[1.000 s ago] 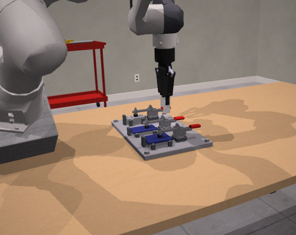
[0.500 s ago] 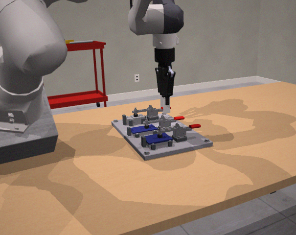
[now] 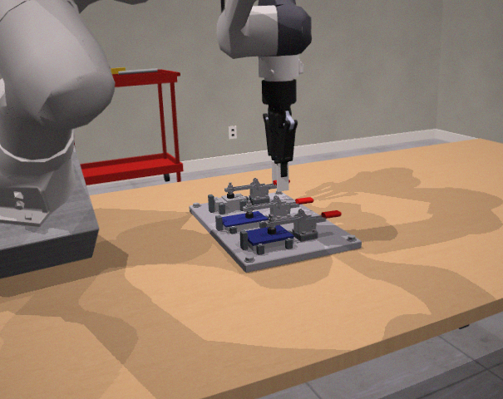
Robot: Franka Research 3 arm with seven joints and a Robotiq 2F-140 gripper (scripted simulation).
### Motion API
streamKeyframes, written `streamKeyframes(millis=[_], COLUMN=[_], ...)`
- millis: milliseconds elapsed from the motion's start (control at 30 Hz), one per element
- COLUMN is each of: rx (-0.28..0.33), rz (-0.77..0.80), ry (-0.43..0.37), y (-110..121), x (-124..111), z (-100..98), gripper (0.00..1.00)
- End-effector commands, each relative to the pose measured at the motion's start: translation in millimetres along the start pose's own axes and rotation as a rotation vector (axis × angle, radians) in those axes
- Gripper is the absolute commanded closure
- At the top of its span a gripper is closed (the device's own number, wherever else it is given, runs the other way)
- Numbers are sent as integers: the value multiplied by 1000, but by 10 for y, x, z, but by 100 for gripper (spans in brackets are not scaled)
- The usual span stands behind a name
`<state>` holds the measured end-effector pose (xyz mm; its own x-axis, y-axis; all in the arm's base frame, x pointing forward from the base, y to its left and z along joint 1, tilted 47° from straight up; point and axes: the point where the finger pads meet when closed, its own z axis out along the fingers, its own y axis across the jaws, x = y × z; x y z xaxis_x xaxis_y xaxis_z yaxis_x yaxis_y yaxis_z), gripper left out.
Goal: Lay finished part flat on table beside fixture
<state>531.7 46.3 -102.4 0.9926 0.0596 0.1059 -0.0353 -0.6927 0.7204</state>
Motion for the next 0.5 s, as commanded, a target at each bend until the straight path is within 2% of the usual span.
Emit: streamKeyframes(millis=[0, 467], rx=[0, 0], rz=[4, 4], ry=[1, 1], y=[-10, -10], x=[-23, -86], z=[-69, -151], gripper=[100, 100])
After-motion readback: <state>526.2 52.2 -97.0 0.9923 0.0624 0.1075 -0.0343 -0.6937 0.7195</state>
